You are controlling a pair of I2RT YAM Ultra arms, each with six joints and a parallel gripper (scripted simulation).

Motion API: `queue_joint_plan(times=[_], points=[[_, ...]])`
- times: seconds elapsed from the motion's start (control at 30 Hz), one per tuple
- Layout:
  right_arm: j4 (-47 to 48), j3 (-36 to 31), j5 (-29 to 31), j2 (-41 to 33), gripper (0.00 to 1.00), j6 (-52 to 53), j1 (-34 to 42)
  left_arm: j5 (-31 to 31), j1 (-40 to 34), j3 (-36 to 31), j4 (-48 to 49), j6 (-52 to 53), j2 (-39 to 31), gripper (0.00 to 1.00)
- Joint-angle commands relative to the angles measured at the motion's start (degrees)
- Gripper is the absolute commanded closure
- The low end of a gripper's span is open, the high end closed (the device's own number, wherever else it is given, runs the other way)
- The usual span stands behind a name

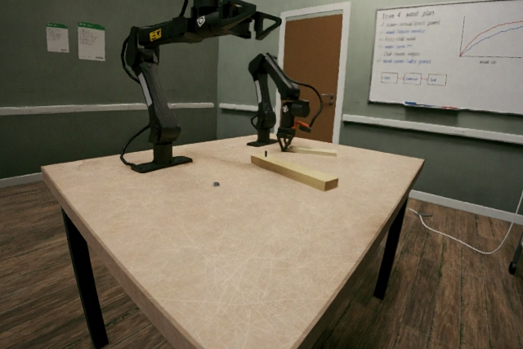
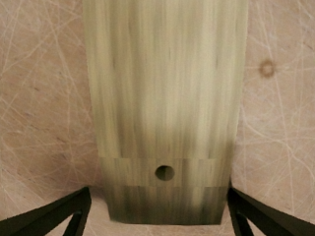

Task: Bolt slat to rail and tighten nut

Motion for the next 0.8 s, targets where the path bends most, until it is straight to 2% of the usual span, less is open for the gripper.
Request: queue_joint_plan(times=[0.0,0.73,0.77], points=[[-0.3,0.4,-0.3,-0.4,0.00,0.4,-0.1,0.2,-0.8,-0.1,1.9,-0.3,0.3,0.00],[-0.3,0.4,-0.3,-0.4,0.00,0.4,-0.1,0.1,-0.4,0.2,1.3,-0.1,-0.1,0.00],[-0.3,0.4,-0.3,-0.4,0.00,0.4,-0.1,0.0,-0.3,0.2,1.2,-0.1,-0.1,0.11]])
